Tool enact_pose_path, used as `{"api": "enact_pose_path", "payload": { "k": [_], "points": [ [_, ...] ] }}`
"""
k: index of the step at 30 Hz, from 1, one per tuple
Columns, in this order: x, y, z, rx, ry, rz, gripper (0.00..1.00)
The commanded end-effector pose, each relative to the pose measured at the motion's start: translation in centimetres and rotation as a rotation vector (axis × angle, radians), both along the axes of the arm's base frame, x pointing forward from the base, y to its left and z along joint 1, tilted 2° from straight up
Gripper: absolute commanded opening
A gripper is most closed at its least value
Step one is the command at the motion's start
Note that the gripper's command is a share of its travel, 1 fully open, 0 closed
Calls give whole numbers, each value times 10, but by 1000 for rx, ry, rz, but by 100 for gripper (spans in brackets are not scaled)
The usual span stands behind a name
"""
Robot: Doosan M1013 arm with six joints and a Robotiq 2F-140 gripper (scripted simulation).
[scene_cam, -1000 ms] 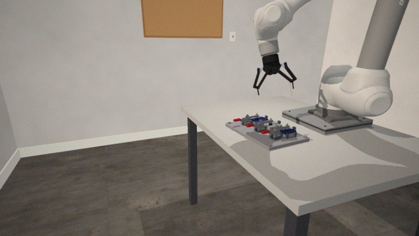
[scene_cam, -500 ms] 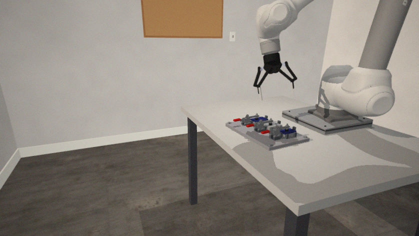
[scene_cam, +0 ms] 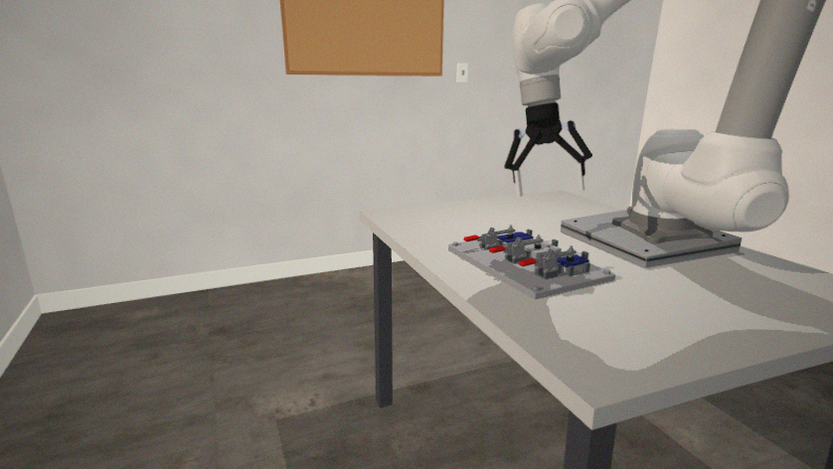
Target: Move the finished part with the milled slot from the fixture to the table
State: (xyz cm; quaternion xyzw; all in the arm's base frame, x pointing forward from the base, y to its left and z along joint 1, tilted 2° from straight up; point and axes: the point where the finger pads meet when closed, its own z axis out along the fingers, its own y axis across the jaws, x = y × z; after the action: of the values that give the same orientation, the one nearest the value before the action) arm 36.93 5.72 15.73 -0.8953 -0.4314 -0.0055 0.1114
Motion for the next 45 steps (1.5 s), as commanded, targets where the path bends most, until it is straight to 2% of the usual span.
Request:
{"api": "enact_pose_path", "payload": {
  "k": [1,13,16,30,34,45],
  "points": [
    [3,-1,5,-41,-2,-72,100],
    [3,-1,5,-41,-2,-72,100],
    [5,-2,14,-109,-4,-270,100],
    [5,-2,15,-112,-5,-280,100],
    [9,-2,26,-169,-25,-496,100],
    [9,-2,26,-169,-25,-496,100]
  ]
}}
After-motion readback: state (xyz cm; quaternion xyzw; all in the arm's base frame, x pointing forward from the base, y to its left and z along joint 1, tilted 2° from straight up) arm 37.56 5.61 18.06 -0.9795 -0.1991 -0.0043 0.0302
